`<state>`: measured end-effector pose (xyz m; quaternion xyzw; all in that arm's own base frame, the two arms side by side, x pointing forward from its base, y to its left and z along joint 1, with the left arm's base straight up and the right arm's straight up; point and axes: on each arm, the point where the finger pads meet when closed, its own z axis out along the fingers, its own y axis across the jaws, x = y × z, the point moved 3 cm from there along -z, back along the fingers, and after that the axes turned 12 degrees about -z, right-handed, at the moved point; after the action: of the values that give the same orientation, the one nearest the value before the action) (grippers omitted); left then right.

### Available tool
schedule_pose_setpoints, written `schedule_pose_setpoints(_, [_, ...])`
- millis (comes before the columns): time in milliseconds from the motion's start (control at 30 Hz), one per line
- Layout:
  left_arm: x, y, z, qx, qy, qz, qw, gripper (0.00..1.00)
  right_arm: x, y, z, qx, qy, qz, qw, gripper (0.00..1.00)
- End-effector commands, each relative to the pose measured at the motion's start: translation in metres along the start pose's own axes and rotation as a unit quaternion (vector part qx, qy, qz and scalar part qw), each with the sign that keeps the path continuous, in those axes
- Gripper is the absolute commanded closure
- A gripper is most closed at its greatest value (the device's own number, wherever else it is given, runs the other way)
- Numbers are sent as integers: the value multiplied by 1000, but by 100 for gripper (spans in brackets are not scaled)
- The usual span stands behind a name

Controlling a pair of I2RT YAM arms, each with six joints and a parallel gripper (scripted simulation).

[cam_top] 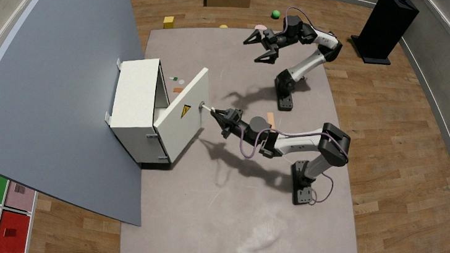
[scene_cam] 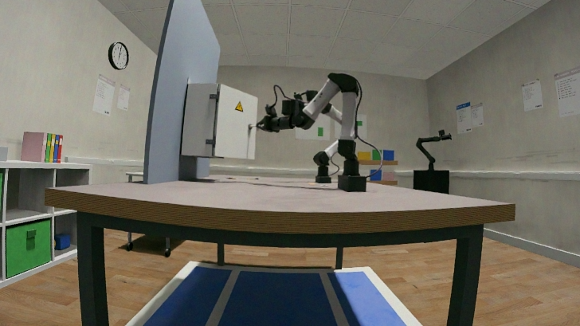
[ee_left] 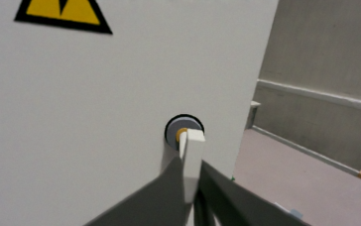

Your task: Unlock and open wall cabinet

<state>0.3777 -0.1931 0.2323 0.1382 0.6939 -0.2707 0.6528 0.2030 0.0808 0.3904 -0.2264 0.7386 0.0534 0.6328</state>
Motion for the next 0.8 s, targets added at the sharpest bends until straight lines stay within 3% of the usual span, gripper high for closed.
schedule_pose_setpoints(0, [-3,2,-4,3,-10,-8,1000,97,-1,-1,0,3,0,2,1000,0])
schedule_pose_setpoints(33, [-3,2,-4,3,-10,-8,1000,97,-1,-1,0,3,0,2,1000,0])
schedule_pose_setpoints(100, [-3,2,-4,3,-10,-8,1000,75,-1,-1,0,3,0,2,1000,0])
schedule_pose_setpoints(167, [-3,2,-4,3,-10,-8,1000,75,-1,-1,0,3,0,2,1000,0])
schedule_pose_setpoints(200, [-4,2,-7,2,-6,-9,1000,63,-1,-1,0,3,0,2,1000,0])
schedule_pose_setpoints(600, [5,3,-78,0,3,-7,1000,63,-10,0,-3,5,2,6,1000,0])
schedule_pose_setpoints(767, [4,2,-86,1,1,-9,1000,63,-5,1,0,3,9,4,1000,0])
